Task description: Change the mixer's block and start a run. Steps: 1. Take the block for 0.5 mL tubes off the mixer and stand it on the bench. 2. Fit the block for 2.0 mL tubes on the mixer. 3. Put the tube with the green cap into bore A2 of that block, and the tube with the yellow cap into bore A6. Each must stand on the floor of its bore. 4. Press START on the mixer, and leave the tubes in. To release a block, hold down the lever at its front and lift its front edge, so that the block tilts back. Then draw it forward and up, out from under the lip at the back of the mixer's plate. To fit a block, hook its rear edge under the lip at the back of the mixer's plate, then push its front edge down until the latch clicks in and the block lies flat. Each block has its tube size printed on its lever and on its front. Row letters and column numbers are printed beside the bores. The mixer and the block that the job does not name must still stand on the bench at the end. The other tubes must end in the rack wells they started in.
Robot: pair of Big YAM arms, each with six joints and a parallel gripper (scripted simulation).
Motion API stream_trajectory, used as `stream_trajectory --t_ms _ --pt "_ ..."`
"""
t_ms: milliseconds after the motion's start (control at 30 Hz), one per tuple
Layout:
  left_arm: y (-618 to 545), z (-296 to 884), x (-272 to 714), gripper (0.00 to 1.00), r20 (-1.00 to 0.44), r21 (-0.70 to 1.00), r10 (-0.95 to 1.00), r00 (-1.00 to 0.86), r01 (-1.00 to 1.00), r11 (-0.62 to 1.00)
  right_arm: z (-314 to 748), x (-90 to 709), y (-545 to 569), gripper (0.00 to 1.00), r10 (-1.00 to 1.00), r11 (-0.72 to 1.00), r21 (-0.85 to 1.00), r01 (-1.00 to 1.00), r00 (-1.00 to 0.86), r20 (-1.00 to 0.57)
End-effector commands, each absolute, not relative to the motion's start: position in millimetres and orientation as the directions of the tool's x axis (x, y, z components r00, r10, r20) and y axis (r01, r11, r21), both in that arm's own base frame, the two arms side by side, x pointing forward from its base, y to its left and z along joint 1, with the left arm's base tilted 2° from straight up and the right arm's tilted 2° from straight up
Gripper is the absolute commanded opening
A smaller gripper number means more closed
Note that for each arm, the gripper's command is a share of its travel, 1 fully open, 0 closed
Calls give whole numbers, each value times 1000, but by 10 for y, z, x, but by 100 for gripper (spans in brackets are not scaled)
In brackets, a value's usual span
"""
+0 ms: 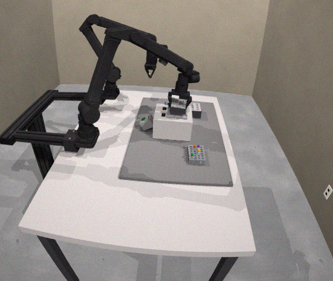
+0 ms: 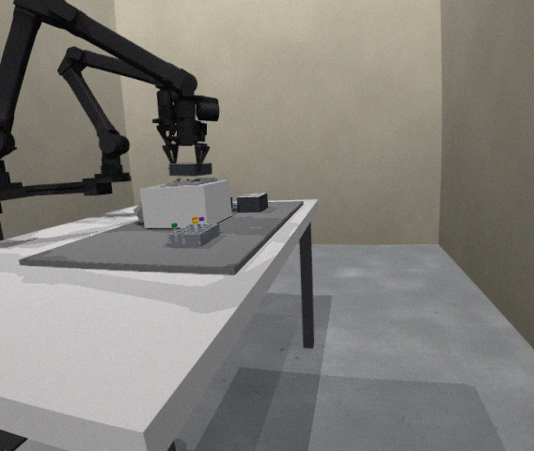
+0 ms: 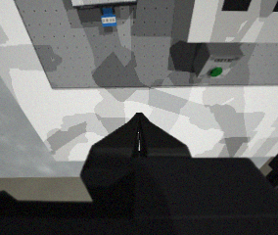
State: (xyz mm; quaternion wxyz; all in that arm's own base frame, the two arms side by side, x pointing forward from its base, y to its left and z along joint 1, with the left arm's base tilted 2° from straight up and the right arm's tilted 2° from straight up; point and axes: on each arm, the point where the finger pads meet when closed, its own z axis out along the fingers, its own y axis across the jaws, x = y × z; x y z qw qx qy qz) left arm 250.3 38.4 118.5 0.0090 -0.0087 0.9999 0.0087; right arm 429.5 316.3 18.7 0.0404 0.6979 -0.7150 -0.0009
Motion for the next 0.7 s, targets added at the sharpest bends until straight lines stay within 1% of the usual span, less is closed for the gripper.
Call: stream_trajectory --t_ms 0,667 --pt "402 1430 2731 0 -89 27 -5 -996 -8 1000 686 4583 3476 0 -1000 0 -41 -999 1 -30" --pt "376 1224 2546 0 -38 20 -6 -999 -6 1000 417 4573 3468 0 -1000 2 -13 -1000 -2 -9"
